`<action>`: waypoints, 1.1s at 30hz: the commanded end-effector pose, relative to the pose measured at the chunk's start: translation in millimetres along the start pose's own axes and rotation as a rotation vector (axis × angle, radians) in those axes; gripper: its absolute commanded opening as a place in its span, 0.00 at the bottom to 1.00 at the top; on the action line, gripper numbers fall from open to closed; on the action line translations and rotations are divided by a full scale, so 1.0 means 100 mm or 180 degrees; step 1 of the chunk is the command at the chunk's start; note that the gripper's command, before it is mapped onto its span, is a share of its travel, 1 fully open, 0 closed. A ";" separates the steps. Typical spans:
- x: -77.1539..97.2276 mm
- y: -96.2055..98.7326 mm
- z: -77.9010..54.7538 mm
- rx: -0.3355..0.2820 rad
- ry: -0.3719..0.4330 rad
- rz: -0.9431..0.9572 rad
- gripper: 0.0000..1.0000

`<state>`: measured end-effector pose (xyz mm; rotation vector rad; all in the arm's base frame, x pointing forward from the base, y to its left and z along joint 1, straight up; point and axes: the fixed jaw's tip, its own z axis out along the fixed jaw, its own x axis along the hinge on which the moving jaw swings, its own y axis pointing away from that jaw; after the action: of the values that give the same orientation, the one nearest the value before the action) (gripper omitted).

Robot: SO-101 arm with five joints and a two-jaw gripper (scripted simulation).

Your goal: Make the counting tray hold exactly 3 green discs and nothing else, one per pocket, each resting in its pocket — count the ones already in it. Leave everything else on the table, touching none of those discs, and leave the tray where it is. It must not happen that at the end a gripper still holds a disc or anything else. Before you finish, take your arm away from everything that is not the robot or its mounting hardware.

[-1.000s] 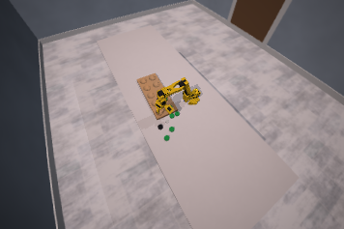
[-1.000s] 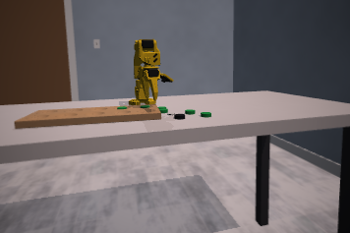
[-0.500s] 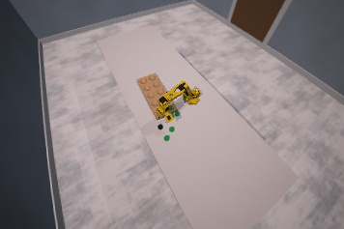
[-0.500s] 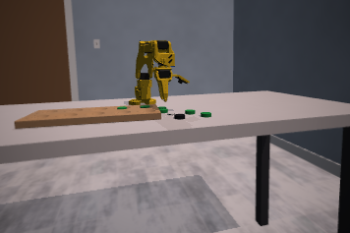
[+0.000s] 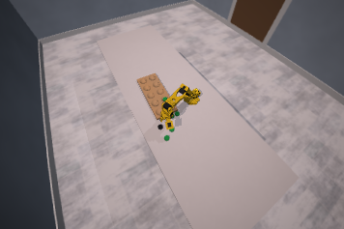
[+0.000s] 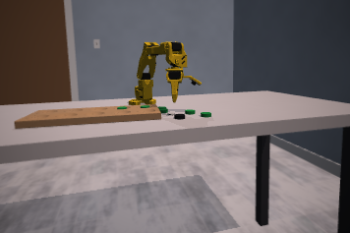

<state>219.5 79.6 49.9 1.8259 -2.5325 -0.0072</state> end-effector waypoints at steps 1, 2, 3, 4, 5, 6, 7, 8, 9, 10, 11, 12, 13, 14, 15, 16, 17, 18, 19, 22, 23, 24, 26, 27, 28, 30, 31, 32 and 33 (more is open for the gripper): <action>-0.13 -0.01 -0.14 0.0185 -0.0165 0.0221 0.27; -0.16 0.00 -0.14 0.0182 -0.0169 0.0287 0.27; -0.18 0.01 -0.14 0.0179 -0.0172 0.0350 0.27; -0.20 0.03 -0.13 0.0177 -0.0175 0.0412 0.27; -0.22 0.04 -0.13 0.0174 -0.0178 0.0472 0.27; -0.25 0.05 -0.13 0.0171 -0.0181 0.0530 0.27; -0.27 0.06 -0.13 0.0169 -0.0184 0.0587 0.27; -0.29 0.07 -0.13 0.0166 -0.0187 0.0642 0.27; -0.30 0.08 -0.12 0.0164 -0.0189 0.0695 0.27; -0.32 0.09 -0.12 0.0161 -0.0192 0.0746 0.27; -0.34 0.10 -0.12 0.0159 -0.0194 0.0795 0.27; -0.36 0.11 -0.12 0.0156 -0.0196 0.0843 0.27; -0.37 0.12 -0.12 0.0154 -0.0198 0.0889 0.27; -0.37 0.12 -0.12 0.0154 -0.0198 0.0889 0.27; -0.37 0.12 -0.12 0.0154 -0.0198 0.0889 0.27; -0.39 0.13 -0.11 0.0152 -0.0200 0.0932 0.27; -0.40 0.14 -0.11 0.0150 -0.0202 0.0974 0.27; -0.42 0.15 -0.11 0.0147 -0.0204 0.1014 0.27; -0.43 0.16 -0.11 0.0145 -0.0206 0.1053 0.27; -0.47 0.18 -0.11 0.0140 -0.0210 0.1156 0.27; -0.48 0.19 -0.10 0.0138 -0.0211 0.1187 0.27; -0.49 0.19 -0.10 0.0137 -0.0213 0.1216 0.27; -0.51 0.21 -0.10 0.0134 -0.0215 0.1268 0.27; -0.51 0.21 -0.10 0.0132 -0.0216 0.1292 0.27; -0.52 0.22 -0.10 0.0131 -0.0217 0.1314 0.27; -0.54 0.23 -0.10 0.0129 -0.0218 0.1353 0.27; -0.54 0.23 -0.10 0.0129 -0.0218 0.1353 0.27; -0.54 0.23 -0.10 0.0129 -0.0218 0.1353 0.27; -0.54 0.23 -0.10 0.0128 -0.0219 0.1370 0.27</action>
<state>209.7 132.1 42.9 1.2599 -2.8535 0.0059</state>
